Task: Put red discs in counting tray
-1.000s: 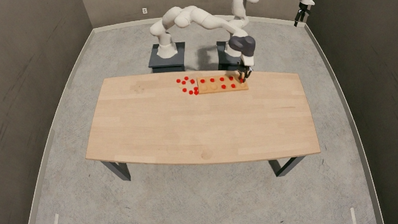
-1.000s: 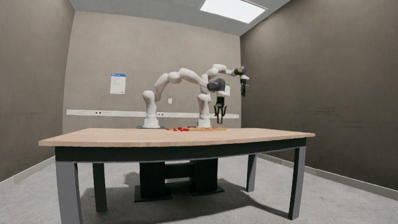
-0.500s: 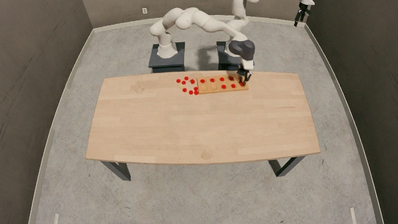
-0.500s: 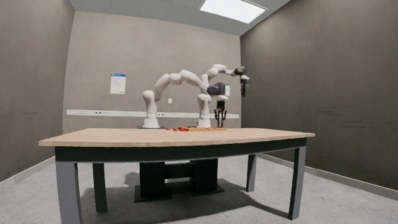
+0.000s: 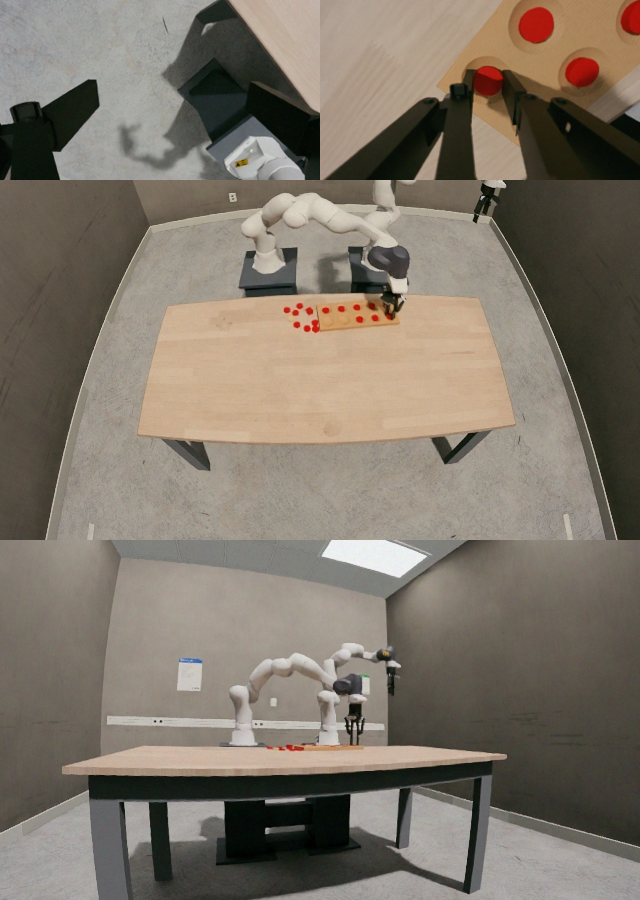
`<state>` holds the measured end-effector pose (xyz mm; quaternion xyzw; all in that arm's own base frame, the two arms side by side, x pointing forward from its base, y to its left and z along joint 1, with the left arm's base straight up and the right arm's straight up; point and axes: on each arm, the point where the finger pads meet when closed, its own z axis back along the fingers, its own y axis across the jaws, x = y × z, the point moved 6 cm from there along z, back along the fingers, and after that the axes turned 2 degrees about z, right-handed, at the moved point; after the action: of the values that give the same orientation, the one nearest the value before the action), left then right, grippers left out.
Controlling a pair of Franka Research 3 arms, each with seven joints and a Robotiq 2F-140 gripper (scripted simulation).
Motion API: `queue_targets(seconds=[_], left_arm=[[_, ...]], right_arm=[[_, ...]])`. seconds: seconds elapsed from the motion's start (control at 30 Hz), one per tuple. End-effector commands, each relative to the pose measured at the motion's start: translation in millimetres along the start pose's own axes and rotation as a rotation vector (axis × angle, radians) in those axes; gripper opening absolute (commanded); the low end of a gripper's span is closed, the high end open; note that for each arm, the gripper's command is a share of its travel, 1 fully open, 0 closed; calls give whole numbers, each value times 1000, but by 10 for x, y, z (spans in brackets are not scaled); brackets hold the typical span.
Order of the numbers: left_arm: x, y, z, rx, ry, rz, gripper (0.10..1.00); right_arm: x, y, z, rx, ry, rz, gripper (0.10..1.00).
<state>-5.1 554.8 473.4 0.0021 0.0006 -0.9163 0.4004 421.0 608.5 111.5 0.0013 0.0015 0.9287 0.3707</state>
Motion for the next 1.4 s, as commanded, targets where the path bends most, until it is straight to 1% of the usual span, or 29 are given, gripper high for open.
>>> queue_targets(seconds=[0.0,0.13,0.17,0.43,0.47,0.5,0.6,0.63,0.67,1.37], left_arm=[[11,-7,-4,-1,-4,8,1000],[11,-7,-4,-1,-4,8,1000],[11,-7,-4,-1,-4,8,1000],[11,-7,-4,-1,-4,8,1000],[11,-7,-4,-1,-4,8,1000],[11,-7,-4,-1,-4,8,1000],[11,-7,-4,-1,-4,8,1000],[11,-7,-4,-1,-4,8,1000],[11,-7,-4,-1,-4,8,1000],[11,-7,-4,-1,-4,8,1000]], right_arm=[[-1,-9,-16,-4,1,-5,99],[-1,-9,-16,-4,1,-5,99],[-1,-9,-16,-4,1,-5,315],[-1,-9,-4,-4,1,-5,315],[0,-9,62,-4,1,-5,315],[1,-5,197,-4,1,-5,315],[1,-2,775,-4,2,-5,315],[0,-3,906,-4,2,-5,315],[-1,-2,970,-4,1,-5,315],[-1,-2,981,-4,1,-5,315]])
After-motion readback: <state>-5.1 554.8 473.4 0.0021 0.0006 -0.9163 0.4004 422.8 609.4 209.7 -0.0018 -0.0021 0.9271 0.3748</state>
